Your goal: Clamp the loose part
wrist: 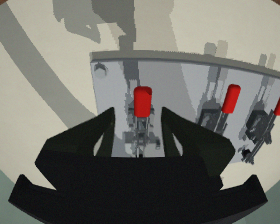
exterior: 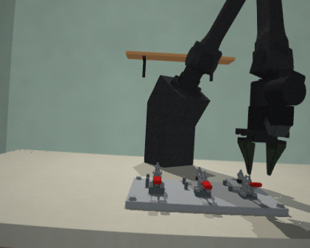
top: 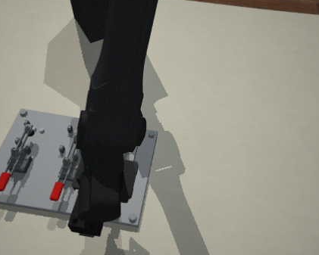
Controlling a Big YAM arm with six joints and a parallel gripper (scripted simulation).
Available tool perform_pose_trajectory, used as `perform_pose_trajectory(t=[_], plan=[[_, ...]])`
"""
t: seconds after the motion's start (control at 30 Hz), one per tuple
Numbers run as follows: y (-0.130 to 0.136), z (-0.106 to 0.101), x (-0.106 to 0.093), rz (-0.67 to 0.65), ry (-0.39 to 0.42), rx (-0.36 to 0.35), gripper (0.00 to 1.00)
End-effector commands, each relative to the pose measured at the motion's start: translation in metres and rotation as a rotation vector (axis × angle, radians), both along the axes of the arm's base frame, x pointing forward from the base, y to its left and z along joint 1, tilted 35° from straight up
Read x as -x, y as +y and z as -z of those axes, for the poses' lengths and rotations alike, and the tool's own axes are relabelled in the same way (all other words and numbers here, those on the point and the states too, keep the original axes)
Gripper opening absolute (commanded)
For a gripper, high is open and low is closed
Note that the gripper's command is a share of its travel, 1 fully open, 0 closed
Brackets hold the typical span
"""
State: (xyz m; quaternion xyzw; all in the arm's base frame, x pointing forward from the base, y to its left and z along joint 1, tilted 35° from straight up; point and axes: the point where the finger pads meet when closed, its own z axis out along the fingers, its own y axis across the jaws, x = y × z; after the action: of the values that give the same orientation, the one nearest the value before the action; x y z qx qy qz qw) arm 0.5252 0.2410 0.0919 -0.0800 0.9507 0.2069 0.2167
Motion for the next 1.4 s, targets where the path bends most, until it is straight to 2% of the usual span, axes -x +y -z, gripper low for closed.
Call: perform_pose_trajectory(t=[0.0, 1.07, 1.1, 1.37], plan=[[-0.0152, -0.02, 0.0005, 0.012, -0.016, -0.004, 0.45], [-0.0153, -0.0238, -0.001, 0.017, -0.019, -0.007, 0.45], [-0.0153, -0.0238, -0.001, 0.017, -0.019, -0.007, 0.0], [-0.0153, -0.0238, -0.001, 0.017, -0.019, -0.007, 0.0]])
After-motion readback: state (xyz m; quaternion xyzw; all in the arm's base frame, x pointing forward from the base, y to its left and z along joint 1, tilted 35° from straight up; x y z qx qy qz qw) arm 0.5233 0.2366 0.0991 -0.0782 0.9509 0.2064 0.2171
